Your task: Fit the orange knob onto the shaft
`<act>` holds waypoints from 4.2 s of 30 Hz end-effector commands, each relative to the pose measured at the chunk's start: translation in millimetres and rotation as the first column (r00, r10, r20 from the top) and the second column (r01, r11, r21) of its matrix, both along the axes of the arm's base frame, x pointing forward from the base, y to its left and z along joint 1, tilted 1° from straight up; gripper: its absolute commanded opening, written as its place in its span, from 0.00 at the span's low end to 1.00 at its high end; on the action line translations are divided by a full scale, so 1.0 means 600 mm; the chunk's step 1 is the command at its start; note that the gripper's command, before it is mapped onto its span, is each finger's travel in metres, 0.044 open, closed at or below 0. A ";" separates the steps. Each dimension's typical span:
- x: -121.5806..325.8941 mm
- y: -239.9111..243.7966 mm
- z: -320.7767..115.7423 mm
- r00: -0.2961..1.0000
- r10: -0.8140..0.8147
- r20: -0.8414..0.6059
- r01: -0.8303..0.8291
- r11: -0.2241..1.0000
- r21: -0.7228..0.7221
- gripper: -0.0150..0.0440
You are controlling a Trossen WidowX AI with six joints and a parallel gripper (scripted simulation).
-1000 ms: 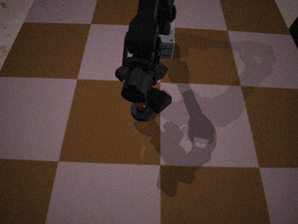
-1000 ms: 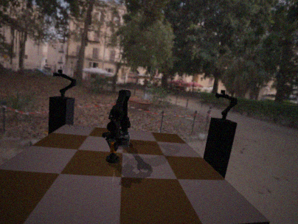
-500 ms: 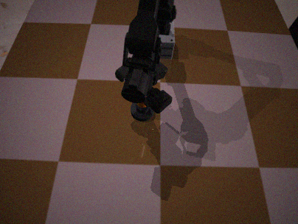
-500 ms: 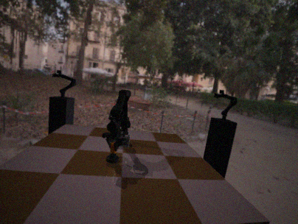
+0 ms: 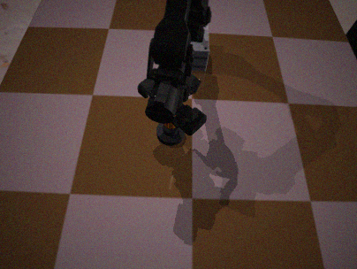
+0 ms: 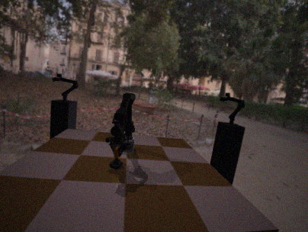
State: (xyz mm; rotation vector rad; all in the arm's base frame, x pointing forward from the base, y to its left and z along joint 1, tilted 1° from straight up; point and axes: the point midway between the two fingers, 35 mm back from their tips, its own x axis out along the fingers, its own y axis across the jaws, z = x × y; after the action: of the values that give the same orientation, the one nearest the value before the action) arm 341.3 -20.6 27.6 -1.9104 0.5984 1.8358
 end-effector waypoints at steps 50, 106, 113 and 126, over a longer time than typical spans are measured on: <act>0.003 -0.001 0.003 0.922 0.387 -0.007 -0.387 0.922 -0.015 0.25; -0.001 -0.002 -0.005 0.521 -0.854 0.002 0.853 0.521 0.040 0.25; 0.000 -0.002 -0.003 0.060 -0.998 -0.013 0.997 0.059 0.054 0.25; 0.003 -0.001 0.005 -0.711 -0.701 -0.048 0.699 -0.713 0.058 0.25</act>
State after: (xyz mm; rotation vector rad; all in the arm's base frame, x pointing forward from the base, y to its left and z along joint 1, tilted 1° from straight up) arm 341.4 -21.0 26.7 -0.7698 1.4124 0.7185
